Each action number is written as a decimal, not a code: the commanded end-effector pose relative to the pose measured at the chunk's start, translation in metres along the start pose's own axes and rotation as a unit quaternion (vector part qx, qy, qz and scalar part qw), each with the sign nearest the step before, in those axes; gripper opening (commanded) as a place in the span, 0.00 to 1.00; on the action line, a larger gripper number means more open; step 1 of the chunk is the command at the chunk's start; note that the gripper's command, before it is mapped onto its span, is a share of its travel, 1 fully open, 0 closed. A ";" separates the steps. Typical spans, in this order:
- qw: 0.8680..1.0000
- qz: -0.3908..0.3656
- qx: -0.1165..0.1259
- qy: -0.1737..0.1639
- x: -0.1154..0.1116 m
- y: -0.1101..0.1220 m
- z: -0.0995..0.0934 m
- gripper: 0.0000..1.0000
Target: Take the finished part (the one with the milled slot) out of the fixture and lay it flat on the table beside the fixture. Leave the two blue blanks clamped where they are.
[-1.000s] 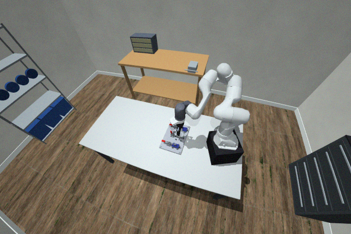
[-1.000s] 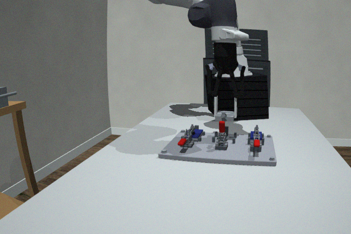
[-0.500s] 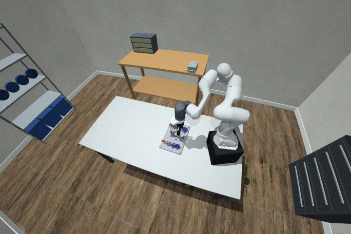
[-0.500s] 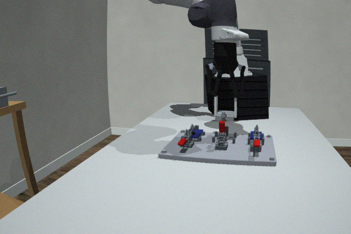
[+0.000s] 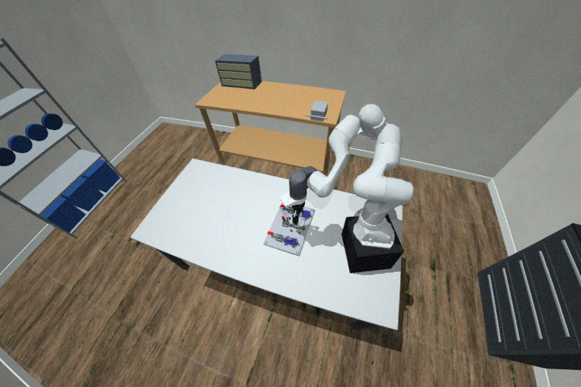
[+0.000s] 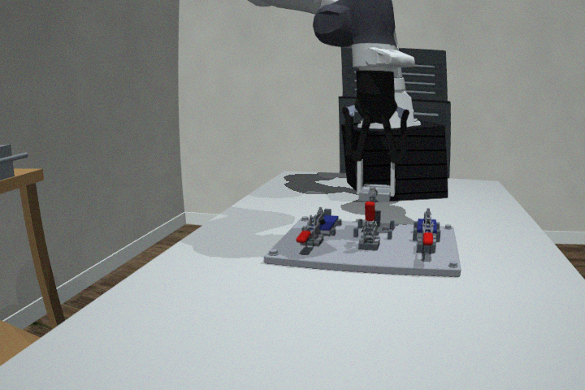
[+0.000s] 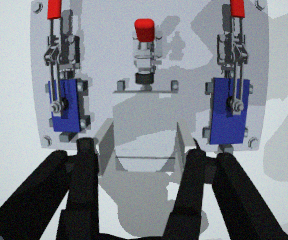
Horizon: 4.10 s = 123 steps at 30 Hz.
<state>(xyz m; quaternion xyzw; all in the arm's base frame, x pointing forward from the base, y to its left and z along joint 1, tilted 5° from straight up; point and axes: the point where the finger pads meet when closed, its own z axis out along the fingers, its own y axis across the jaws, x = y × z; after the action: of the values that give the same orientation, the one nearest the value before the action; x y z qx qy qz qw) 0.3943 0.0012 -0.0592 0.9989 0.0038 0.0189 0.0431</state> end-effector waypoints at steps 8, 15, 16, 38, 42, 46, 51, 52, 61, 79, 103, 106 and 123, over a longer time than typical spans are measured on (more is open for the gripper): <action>1.000 -0.003 0.000 0.000 0.000 0.000 -0.001 0.00; 1.000 -0.006 0.000 0.000 0.000 0.000 -0.001 0.00; 1.000 -0.006 0.000 0.000 0.000 0.000 -0.001 0.00; 1.000 -0.006 0.000 0.000 0.000 -0.015 -0.001 0.00; 1.000 -0.006 0.000 0.000 0.000 -0.025 -0.001 0.00; 1.000 -0.006 0.000 0.000 0.000 -0.030 -0.001 0.00; 1.000 -0.006 0.000 0.000 0.000 -0.047 -0.001 0.00; 1.000 -0.006 0.000 0.000 0.000 -0.050 -0.001 0.00; 1.000 -0.006 0.000 0.000 0.000 -0.089 -0.002 0.00; 1.000 -0.006 0.000 0.000 -0.001 -0.162 -0.002 0.00; 1.000 -0.006 0.000 0.000 -0.001 -0.229 -0.003 0.00; 1.000 -0.006 0.000 0.000 -0.001 -0.232 -0.003 0.00; 1.000 -0.006 0.000 0.000 -0.001 -0.235 -0.003 0.00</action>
<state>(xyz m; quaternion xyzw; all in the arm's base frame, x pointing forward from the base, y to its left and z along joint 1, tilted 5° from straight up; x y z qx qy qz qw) 0.3923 0.2353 -0.0762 0.9987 0.0154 0.0199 0.0432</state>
